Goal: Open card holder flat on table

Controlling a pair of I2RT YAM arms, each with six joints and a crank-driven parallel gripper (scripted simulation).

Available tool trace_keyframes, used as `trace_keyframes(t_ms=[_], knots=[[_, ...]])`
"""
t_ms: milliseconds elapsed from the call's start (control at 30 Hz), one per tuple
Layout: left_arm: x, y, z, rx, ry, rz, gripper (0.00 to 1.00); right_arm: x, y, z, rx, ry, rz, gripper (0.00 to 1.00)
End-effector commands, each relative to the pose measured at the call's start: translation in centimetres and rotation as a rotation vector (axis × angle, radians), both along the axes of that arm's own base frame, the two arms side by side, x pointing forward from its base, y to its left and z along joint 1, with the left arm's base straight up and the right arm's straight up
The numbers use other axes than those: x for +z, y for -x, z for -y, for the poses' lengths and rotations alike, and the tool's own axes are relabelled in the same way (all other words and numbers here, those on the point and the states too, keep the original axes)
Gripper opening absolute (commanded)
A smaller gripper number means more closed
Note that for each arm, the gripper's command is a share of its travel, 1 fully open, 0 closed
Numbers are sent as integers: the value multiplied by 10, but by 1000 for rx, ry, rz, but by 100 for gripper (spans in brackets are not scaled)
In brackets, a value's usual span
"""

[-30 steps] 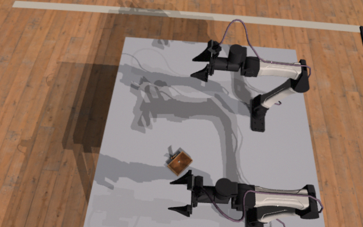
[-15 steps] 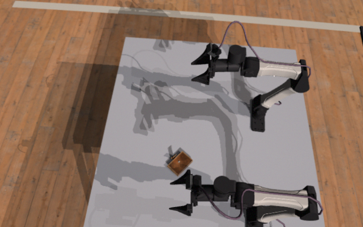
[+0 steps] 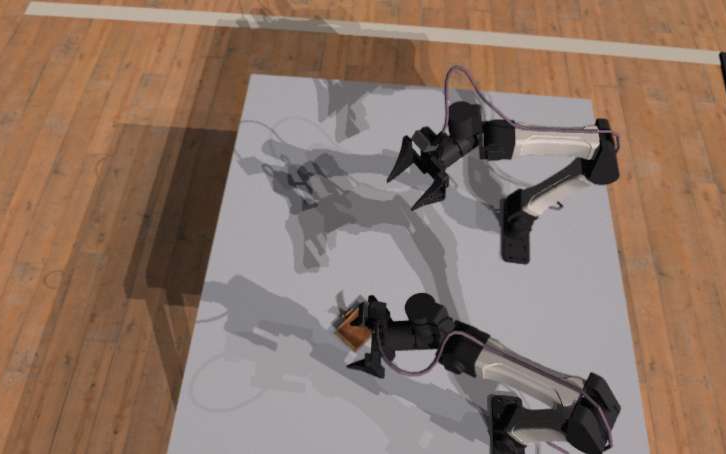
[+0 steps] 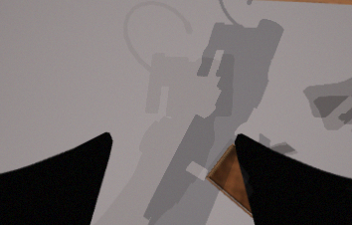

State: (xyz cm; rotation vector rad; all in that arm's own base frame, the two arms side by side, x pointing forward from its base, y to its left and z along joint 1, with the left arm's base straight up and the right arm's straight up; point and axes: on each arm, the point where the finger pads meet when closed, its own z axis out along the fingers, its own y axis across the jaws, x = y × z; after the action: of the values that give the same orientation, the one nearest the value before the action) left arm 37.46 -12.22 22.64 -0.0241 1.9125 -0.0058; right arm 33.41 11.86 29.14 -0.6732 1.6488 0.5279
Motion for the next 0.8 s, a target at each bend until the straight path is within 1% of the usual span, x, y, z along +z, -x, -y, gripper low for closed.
trace_keyframes(t_ms=[0, 100, 200, 267, 400, 567, 667, 733, 767], knots=[[-37, -1, 34, 88, 38, -110, 100, -6, 25, -28, 205, -10, -9, 100], [-66, 2, 68, 64, 30, -188, 100, -7, 30, -34, 244, -23, -13, 100], [-89, 3, 94, 47, 21, -248, 100, -10, 34, -35, 263, -21, -21, 100], [-89, 3, 94, 47, 21, -248, 100, -10, 34, -35, 263, -21, -21, 100], [-112, 5, 121, 28, 14, -309, 100, -13, 36, -36, 271, -17, -29, 100], [-134, 5, 143, 18, -3, -358, 100, -14, 37, -35, 274, -11, -30, 100], [-138, 4, 148, 13, -6, -364, 100, -14, 37, -35, 274, -11, -30, 100], [-131, 1, 152, 3, 4, -344, 100, -14, 37, -35, 274, -11, -30, 100], [-130, 2, 150, 0, -1, -349, 88, -14, 37, -35, 274, -11, -30, 100]])
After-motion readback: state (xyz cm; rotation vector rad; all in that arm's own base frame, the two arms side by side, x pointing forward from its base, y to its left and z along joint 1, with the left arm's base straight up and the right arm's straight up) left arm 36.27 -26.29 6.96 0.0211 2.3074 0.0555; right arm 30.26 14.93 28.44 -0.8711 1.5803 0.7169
